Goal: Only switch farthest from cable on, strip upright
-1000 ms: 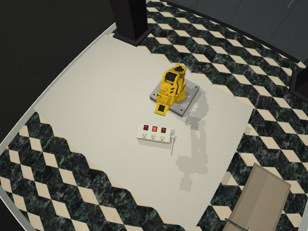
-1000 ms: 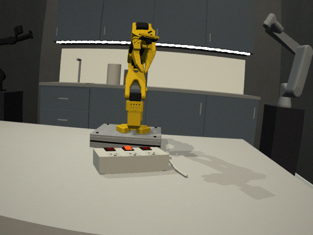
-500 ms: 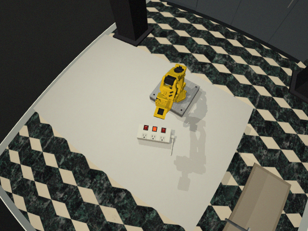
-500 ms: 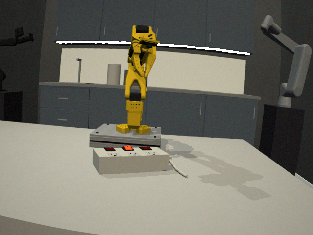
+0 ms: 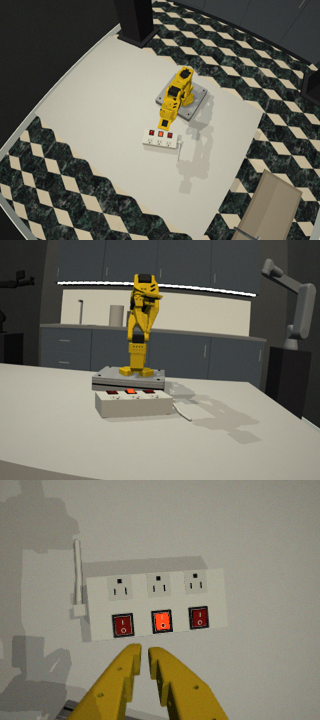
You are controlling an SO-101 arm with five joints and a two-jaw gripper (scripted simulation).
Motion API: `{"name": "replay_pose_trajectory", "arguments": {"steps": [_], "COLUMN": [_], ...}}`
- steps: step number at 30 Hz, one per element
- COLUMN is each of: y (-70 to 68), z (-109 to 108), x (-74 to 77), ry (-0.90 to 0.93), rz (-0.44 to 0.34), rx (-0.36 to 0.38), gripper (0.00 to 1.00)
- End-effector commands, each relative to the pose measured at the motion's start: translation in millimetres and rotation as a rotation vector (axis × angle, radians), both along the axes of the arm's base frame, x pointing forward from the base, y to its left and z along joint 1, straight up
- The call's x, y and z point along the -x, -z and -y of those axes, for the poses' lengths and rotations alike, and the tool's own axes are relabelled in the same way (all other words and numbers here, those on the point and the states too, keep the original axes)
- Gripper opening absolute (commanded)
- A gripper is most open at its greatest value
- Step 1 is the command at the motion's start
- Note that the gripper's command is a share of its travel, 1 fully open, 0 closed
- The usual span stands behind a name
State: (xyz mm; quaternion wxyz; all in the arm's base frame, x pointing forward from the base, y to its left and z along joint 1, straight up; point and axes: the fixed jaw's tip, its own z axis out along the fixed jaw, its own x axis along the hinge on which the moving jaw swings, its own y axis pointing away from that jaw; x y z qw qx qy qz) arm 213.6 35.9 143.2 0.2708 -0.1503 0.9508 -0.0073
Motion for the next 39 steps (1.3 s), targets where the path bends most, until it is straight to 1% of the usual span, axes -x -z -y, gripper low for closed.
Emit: {"name": "replay_pose_trajectory", "arguments": {"steps": [1,6,10,18,20,25,29,39], "y": [7.7,8.0,10.9,26.6,26.6,37.9,43.9,46.2], "z": [2,2,2,5,5,6,7,8], "x": [-0.5,-0.5,-0.5,0.5,0.5,2.2,3.4,3.9], "ry": [0.0,0.0,0.001,0.006,0.006,0.009,0.011,0.012], "rz": [-0.027,-0.027,-0.027,-0.028,-0.028,-0.028,-0.028,-0.028], "rx": [0.008,0.008,0.008,0.011,0.011,0.014,0.015,0.015], "gripper": [0.0,0.0,0.0,0.0,0.0,0.0,0.0,0.0]}}
